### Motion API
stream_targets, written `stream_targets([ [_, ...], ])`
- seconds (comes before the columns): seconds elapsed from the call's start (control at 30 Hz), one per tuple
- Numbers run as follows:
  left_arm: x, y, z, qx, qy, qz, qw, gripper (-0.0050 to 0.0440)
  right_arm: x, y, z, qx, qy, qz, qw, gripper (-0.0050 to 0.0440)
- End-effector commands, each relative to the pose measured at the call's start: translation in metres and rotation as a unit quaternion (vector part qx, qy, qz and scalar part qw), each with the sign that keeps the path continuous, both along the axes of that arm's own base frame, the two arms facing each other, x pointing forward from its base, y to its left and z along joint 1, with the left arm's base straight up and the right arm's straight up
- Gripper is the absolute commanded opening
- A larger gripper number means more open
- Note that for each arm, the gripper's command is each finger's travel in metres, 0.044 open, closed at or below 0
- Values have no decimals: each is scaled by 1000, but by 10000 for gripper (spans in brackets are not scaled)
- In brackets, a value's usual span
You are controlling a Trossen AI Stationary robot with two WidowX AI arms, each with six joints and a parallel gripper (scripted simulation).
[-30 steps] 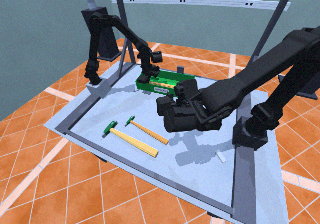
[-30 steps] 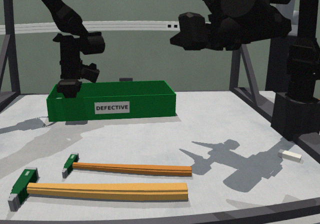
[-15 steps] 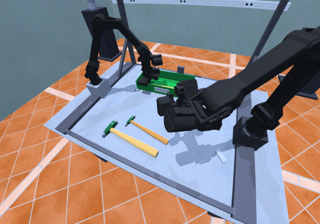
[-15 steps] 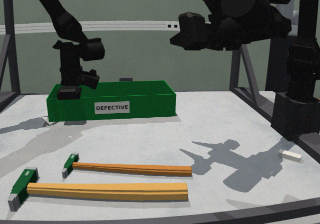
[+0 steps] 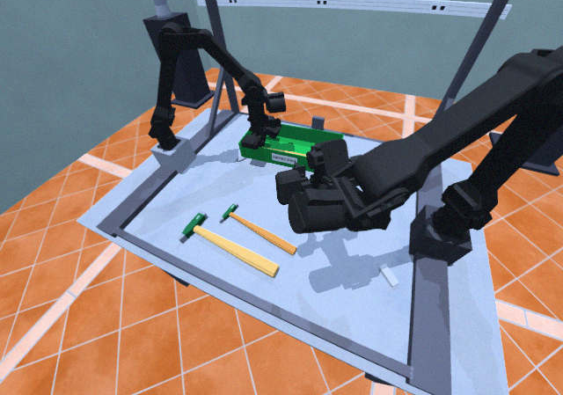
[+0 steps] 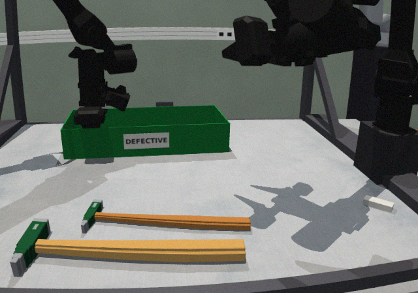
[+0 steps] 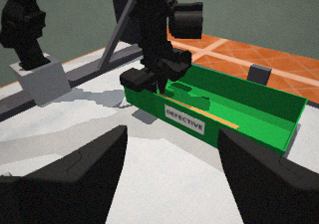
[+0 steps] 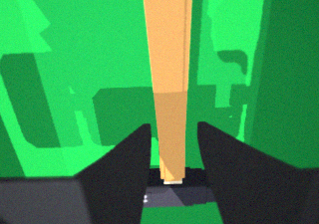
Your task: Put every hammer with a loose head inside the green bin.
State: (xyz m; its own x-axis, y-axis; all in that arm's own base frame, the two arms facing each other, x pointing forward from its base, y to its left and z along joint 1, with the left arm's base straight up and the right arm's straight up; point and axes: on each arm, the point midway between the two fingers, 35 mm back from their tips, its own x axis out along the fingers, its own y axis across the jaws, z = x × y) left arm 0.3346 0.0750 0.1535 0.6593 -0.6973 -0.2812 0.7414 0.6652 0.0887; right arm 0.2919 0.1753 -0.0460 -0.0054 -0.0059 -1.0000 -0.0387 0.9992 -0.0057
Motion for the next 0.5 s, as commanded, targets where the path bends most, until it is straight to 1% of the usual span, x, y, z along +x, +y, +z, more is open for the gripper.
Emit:
stream_targets([
  [0.0,2,0,10,11,-14,-2,1000,243,10,8,30,15,-25,2,1000,132],
  [0.1,2,0,10,11,-14,-2,1000,243,9,7,56,15,-25,2,1000,132],
  [0.17,2,0,10,11,-14,-2,1000,243,9,7,56,15,-25,2,1000,132],
  [0.27,2,0,10,11,-14,-2,1000,243,8,7,90,15,-25,2,1000,132],
  [0.33,2,0,10,11,-14,-2,1000,243,7,6,108,15,-25,2,1000,132],
  [0.37,2,0,10,11,-14,-2,1000,243,7,6,114,15,-25,2,1000,156],
  [0.4,2,0,10,11,-14,-2,1000,219,7,3,115,9,-25,4,1000,174],
  [0.47,7,2,4,13,4,2,1000,219,8,-12,113,-19,-21,14,1000,174],
])
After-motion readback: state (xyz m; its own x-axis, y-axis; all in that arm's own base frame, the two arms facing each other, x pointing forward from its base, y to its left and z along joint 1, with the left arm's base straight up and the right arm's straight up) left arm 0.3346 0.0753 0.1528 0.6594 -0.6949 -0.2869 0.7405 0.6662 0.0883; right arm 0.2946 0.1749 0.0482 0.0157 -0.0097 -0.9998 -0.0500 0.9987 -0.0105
